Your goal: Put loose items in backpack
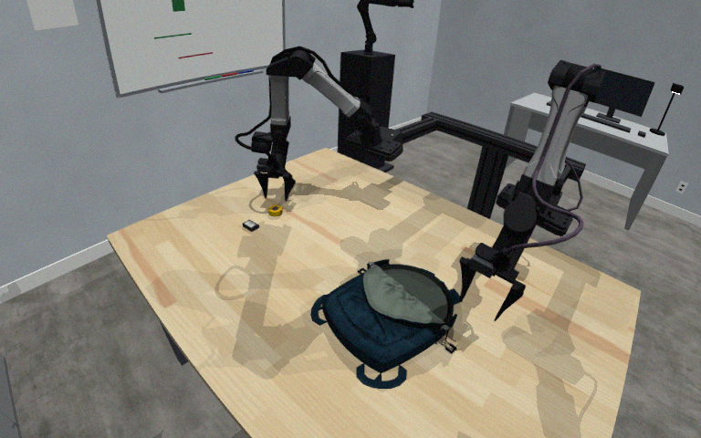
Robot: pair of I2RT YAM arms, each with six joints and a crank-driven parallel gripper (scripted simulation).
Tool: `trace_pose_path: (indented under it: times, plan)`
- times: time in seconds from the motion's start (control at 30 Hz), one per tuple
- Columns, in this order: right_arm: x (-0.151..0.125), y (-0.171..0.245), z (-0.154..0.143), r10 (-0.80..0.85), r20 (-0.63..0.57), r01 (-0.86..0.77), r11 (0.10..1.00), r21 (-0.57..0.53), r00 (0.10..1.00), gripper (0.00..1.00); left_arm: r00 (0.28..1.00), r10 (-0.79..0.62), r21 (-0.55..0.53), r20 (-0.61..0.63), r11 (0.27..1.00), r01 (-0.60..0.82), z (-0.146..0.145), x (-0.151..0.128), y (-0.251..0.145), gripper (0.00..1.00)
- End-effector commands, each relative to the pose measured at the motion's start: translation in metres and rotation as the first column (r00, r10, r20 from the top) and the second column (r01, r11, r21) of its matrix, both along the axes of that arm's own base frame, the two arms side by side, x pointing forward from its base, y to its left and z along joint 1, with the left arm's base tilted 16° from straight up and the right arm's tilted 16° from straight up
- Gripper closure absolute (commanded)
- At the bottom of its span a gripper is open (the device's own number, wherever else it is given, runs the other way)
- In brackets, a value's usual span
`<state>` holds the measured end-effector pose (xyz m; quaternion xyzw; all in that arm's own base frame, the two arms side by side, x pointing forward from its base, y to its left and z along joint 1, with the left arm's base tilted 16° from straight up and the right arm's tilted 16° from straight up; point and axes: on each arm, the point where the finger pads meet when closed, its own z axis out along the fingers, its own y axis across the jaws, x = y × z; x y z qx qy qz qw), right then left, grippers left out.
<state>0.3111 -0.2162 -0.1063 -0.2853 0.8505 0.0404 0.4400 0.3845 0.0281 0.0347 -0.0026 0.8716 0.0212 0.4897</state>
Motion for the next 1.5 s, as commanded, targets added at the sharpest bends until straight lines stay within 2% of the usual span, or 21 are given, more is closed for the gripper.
trace_pose_path:
  times: [0.0,0.53,1.47]
  plan:
    - [0.007,-0.005,-0.010,0.013,0.010,-0.013,1.000,-0.018,1.000,0.15,1.000,-0.005,0.003,0.025,1.000,0.005,0.009,0.007,0.001,0.10]
    - [0.020,-0.010,-0.054,0.004,0.003,-0.004,1.000,-0.009,1.000,0.15,1.000,-0.005,0.003,0.025,1.000,0.005,0.009,0.007,0.002,0.10]
    - [0.030,-0.023,-0.052,0.012,0.005,-0.012,1.000,-0.021,1.000,0.15,1.000,-0.005,0.003,0.025,1.000,0.005,0.010,0.009,0.002,0.10]
